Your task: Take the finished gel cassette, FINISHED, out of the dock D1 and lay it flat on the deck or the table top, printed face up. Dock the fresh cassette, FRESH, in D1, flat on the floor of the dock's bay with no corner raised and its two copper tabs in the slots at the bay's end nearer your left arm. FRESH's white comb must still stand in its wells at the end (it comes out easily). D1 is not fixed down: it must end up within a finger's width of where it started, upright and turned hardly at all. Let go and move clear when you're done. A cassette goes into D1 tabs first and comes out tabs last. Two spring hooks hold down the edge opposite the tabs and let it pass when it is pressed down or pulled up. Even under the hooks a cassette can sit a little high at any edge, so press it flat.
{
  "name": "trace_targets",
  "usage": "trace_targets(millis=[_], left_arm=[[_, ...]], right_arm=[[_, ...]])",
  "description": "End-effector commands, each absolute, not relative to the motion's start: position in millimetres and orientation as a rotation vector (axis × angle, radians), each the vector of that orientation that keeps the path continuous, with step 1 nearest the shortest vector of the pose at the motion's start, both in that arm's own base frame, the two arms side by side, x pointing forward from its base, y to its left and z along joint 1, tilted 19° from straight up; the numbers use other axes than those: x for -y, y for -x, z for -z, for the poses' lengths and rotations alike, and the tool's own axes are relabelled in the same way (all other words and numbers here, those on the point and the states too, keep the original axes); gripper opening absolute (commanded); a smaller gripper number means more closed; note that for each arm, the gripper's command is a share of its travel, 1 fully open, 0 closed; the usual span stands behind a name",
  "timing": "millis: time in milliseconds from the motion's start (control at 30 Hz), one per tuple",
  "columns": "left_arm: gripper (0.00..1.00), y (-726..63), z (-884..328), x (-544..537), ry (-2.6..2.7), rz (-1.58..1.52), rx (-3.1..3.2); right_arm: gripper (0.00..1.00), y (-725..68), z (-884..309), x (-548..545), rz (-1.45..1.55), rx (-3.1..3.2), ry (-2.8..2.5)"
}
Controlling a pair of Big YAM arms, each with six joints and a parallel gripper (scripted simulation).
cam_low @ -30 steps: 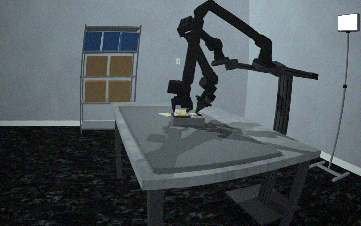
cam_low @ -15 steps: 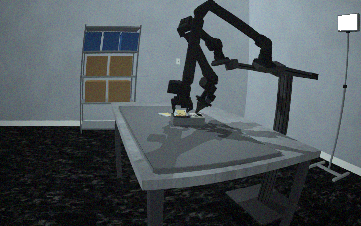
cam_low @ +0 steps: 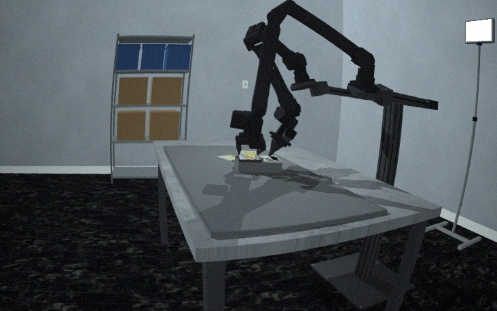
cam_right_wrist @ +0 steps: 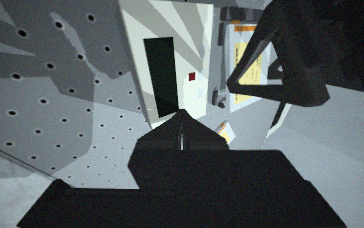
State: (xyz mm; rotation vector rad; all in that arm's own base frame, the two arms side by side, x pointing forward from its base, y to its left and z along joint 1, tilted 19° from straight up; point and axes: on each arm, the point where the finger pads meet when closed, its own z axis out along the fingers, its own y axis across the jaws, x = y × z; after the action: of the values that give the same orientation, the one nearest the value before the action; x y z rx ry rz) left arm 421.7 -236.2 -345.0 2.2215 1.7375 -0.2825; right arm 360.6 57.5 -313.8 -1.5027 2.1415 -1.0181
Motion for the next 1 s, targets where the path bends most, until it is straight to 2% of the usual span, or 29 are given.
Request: trace_targets(millis=[0,967], left_arm=[[0.00,-425.2,333.9,244.3,-2.208,0.267,-1.736],[0.00,-424.1,333.7,248.1,-2.211,0.272,-1.730]], right_arm=[[0.00,-326.6,357.7,-34.6,0.987,-2.224,1.603],[0.00,-326.6,357.7,-34.6,0.987,-2.224,1.603]])
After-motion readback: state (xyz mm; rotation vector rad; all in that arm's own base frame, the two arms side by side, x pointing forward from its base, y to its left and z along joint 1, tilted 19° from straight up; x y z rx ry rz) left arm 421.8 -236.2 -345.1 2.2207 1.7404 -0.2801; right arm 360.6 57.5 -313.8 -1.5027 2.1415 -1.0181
